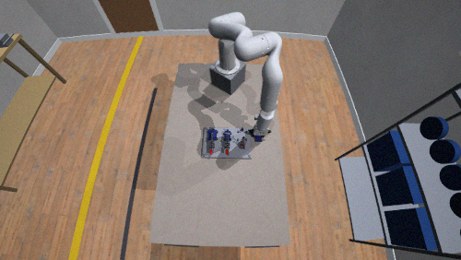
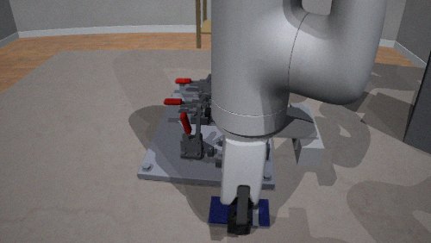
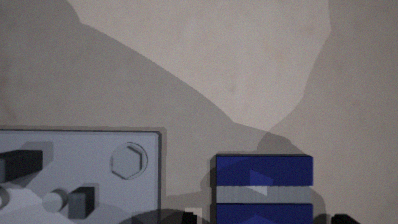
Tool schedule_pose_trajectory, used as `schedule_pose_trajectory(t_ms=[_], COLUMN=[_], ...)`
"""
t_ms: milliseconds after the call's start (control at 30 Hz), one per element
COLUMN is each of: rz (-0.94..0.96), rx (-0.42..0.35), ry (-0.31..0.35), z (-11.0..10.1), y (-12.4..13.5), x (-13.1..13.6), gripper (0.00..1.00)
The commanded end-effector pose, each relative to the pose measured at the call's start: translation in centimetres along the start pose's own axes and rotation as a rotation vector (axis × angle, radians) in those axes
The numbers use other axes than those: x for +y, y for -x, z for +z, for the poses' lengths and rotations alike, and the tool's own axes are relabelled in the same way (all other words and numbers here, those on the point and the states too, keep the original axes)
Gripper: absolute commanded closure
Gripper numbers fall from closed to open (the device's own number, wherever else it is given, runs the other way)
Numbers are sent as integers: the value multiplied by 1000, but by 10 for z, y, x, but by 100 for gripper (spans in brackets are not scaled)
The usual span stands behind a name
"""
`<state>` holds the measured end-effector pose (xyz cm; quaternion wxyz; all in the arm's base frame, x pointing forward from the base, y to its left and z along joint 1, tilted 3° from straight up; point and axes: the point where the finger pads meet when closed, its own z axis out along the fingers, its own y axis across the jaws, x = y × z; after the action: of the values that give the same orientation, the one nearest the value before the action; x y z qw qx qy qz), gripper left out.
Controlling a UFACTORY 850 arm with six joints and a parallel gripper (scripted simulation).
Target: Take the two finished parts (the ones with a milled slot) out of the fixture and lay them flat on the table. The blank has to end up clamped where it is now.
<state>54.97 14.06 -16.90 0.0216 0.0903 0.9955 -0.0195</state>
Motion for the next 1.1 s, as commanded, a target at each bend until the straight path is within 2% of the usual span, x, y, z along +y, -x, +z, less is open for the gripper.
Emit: schedule_pose_trajectory(t_ms=[0,667,1067], rz=[0,0,0], rx=[-2,-2,-2], ry=[1,1,1], z=[-1,-2,-17], y=[1,1,1], x=[1,0,0], gripper=[18,18,18])
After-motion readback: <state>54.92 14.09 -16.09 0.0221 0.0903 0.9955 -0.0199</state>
